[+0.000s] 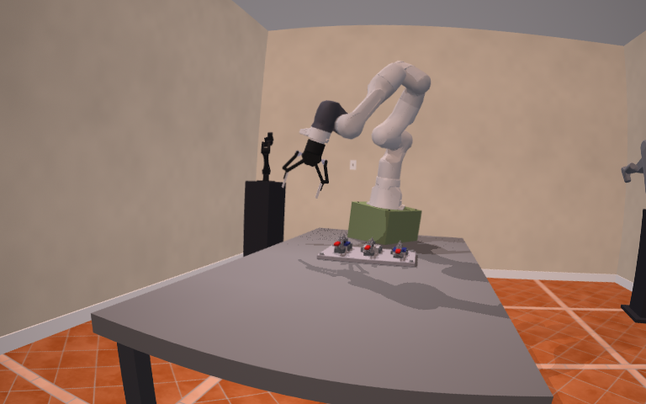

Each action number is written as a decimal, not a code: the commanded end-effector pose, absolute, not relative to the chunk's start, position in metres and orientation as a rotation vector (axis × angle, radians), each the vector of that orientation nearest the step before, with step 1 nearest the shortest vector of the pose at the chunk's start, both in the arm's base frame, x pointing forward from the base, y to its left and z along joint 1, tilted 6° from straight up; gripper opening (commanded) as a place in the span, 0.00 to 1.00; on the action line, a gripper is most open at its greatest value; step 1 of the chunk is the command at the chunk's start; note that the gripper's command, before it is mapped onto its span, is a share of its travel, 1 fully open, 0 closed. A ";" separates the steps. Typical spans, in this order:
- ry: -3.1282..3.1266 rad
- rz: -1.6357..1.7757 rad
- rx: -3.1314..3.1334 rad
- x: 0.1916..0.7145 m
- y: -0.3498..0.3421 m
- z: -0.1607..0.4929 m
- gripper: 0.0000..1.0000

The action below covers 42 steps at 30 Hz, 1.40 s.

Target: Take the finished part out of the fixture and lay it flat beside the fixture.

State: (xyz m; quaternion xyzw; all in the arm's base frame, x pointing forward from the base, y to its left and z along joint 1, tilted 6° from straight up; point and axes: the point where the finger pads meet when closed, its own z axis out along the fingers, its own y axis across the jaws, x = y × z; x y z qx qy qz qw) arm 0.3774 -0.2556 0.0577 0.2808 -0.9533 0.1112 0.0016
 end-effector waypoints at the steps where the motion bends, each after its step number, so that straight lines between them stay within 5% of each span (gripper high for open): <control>1: -2.909 0.348 1.133 0.380 -0.246 0.066 1.00; 42: -2.187 0.354 2.283 0.431 -0.140 0.109 1.00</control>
